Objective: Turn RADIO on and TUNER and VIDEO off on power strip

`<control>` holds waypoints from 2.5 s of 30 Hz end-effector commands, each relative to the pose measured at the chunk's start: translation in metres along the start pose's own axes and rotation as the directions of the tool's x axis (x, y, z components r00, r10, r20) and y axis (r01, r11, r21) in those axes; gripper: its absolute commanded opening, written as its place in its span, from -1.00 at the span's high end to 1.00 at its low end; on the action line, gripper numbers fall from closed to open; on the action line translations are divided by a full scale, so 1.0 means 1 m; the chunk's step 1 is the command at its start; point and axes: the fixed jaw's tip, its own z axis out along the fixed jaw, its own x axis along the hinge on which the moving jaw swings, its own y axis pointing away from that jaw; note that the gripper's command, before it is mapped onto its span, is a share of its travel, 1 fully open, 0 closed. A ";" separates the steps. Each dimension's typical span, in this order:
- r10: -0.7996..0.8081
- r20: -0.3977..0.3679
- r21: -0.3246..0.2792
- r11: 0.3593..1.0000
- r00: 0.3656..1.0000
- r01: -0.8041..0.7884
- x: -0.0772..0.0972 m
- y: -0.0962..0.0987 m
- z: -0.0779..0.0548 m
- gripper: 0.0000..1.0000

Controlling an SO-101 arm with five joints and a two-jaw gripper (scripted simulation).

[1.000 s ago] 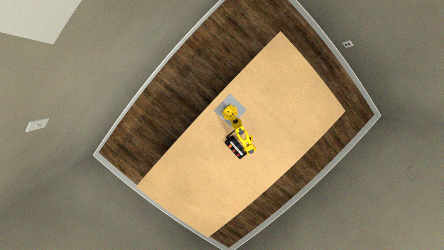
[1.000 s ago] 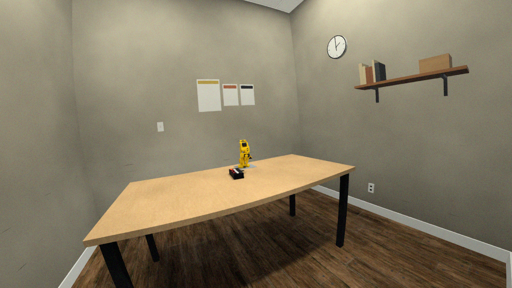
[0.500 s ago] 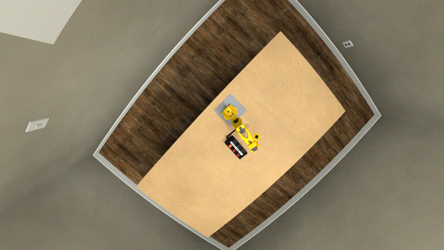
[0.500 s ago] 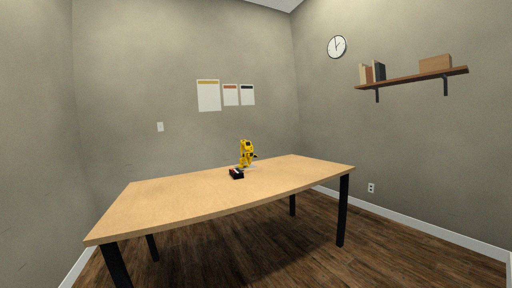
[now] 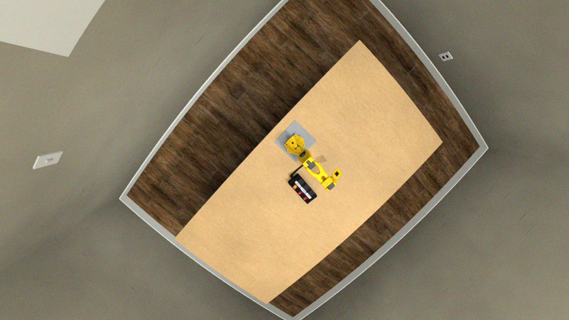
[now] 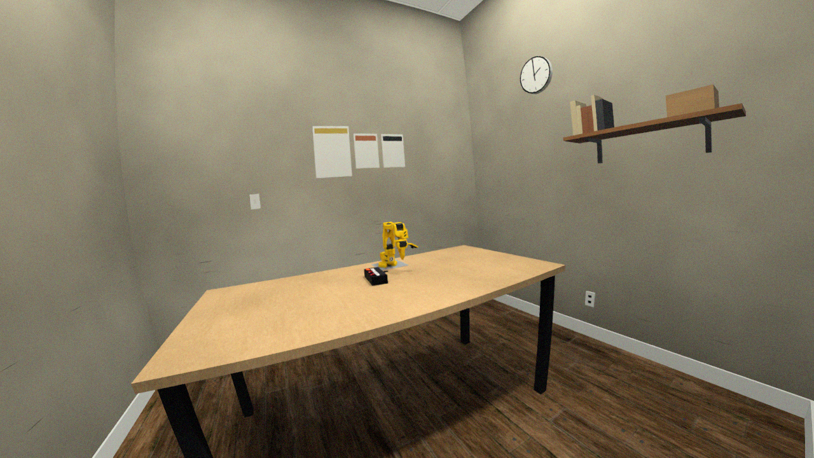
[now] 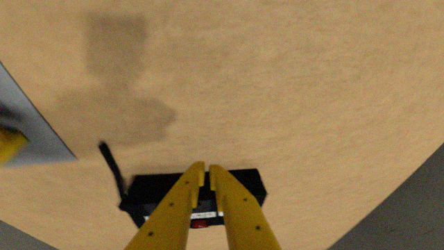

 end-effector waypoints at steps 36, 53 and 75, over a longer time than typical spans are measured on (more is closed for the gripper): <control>0.879 -0.012 -0.043 0.475 0.476 -0.879 -0.073 0.033 -0.016 1.00; 0.990 -0.038 -0.044 0.132 0.133 -0.990 -0.091 0.047 -0.020 1.00; 0.975 -0.064 -0.028 -0.216 -0.214 -0.976 -0.105 0.061 -0.025 1.00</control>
